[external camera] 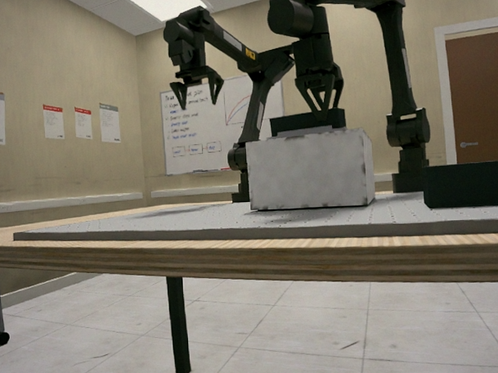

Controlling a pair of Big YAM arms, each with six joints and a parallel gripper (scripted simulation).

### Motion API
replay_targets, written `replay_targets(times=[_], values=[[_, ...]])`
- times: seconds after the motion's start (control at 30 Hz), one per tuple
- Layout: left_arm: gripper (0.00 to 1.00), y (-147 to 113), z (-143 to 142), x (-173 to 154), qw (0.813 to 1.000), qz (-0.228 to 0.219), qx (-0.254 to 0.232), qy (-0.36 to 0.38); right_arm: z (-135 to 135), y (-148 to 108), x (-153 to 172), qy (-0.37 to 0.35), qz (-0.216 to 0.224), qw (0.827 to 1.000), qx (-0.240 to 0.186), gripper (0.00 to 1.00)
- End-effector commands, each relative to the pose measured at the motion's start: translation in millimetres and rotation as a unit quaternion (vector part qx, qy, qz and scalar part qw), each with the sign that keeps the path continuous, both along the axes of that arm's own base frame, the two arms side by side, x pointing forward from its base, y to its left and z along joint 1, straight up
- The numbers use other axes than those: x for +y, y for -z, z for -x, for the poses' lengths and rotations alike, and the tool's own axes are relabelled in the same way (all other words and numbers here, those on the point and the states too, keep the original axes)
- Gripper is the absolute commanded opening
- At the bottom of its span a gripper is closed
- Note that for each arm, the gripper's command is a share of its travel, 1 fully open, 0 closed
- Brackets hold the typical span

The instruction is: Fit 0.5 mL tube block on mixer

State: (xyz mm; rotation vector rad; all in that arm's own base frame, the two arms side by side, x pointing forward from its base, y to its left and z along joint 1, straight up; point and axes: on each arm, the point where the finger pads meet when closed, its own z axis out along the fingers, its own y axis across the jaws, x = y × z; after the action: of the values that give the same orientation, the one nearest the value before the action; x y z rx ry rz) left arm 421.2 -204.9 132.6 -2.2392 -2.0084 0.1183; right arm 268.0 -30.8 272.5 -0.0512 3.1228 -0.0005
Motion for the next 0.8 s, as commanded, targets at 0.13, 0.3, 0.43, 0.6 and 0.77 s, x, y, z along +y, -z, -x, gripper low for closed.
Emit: replay_targets(times=[0.13, 0.3, 0.43, 0.6, 0.77], values=[[0.0, -29, -23, -6, 0.999, 0.01, -0.051, -0.009, -6, -9, -2, 0.009, 0.002, 1.0, -0.01, 1.0], [0.0, -29, -23, -6, 0.999, 0.009, -0.052, -0.008, -4, -4, -1, 0.009, 0.001, 1.0, -0.004, 1.0], [0.0, -29, -23, -6, 0.999, 0.006, -0.053, -0.007, 0, 2, -1, 0.009, 0.0, 1.0, 0.004, 1.0], [0.0, -30, -23, -6, 0.999, 0.005, -0.054, -0.006, -5, -5, -1, 0.009, 0.001, 1.0, -0.006, 1.0], [0.0, -30, -23, -5, 0.998, 0.003, -0.055, -0.005, -8, -12, -2, 0.009, 0.002, 1.0, -0.014, 1.0]])
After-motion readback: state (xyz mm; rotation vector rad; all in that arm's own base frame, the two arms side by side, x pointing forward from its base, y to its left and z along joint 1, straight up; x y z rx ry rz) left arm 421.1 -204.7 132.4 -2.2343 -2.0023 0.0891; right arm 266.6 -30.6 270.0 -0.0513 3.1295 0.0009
